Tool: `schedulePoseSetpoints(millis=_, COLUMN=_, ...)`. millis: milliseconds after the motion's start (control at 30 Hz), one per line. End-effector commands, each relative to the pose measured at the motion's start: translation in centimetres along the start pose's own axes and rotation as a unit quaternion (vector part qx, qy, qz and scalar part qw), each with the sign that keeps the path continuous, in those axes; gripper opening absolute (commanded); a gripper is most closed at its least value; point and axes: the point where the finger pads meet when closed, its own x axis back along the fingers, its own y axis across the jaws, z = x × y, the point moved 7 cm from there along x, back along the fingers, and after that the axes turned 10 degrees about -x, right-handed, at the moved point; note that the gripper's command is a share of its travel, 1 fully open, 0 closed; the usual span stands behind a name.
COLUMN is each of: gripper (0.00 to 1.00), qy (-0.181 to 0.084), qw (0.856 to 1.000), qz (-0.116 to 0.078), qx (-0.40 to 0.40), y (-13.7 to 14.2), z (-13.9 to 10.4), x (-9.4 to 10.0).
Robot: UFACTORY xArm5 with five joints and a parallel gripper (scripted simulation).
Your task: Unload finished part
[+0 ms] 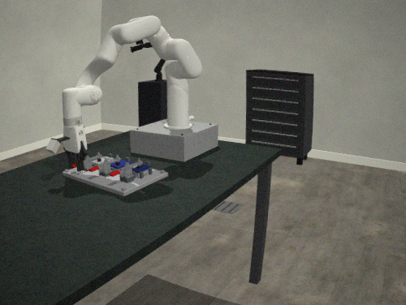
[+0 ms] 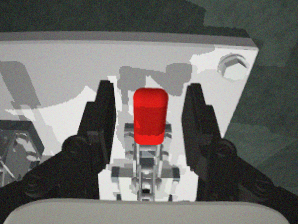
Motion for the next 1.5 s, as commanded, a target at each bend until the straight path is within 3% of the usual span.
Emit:
schedulePoseSetpoints(millis=0, gripper=0.47, qy=0.002, qw=1.000, qz=0.000, qx=0.000, y=0.00, z=0.14, x=0.13)
schedulePoseSetpoints(millis=300, gripper=0.47, qy=0.002, qw=1.000, qz=0.000, qx=0.000, y=0.00, z=0.14, x=0.13)
schedulePoseSetpoints(millis=333, gripper=0.00, qy=0.002, qw=1.000, qz=0.000, qx=0.000, y=0.00, z=0.14, x=0.13)
schedulePoseSetpoints(millis=1467, gripper=0.00, qy=0.002, qw=1.000, qz=0.000, qx=0.000, y=-0.01, z=0.14, x=0.15)
